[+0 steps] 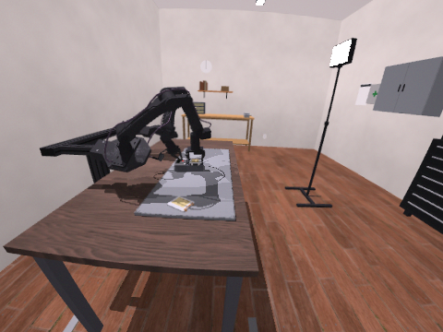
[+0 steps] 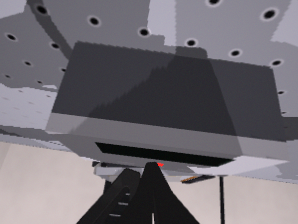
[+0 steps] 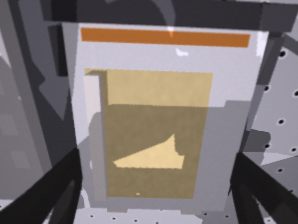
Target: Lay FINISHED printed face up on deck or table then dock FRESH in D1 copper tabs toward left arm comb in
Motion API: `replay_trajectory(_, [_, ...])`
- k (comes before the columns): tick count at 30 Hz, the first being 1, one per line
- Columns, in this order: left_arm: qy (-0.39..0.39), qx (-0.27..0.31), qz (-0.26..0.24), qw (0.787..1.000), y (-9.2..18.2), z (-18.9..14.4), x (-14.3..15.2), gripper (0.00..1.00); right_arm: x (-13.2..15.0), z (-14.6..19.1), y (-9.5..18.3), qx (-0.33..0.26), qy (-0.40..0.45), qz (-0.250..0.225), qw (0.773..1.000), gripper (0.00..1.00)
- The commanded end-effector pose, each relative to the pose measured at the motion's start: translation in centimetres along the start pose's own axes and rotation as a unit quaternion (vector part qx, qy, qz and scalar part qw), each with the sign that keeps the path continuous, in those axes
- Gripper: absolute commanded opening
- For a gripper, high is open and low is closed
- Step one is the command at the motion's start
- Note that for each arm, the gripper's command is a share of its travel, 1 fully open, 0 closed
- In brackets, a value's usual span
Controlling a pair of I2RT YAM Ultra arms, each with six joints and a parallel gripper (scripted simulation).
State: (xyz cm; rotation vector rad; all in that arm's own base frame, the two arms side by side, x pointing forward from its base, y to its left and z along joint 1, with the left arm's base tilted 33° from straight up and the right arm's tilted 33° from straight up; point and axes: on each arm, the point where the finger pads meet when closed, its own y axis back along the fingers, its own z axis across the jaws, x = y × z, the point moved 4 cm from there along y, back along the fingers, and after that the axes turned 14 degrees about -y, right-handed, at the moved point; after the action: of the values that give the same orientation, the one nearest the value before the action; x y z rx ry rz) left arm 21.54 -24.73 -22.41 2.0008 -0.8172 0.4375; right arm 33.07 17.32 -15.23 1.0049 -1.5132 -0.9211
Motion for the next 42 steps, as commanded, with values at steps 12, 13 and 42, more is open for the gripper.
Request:
replay_trajectory(12, [-0.061,0.023,-0.083,0.994,-2.29,-2.34,-6.1,0.0,-0.75,0.65,-0.77,-0.008,0.005,-0.043,0.999,0.0])
replay_trajectory(13, [-0.061,0.023,-0.083,0.994,-2.29,-2.34,-6.1,0.0,-0.72,0.64,-0.8,-0.008,0.005,-0.045,0.999,0.0])
replay_trajectory(42, [-0.061,0.023,-0.083,0.994,-2.29,-2.34,-6.1,0.0,-0.44,0.54,-1.1,-0.011,0.0,-0.068,0.998,0.0])
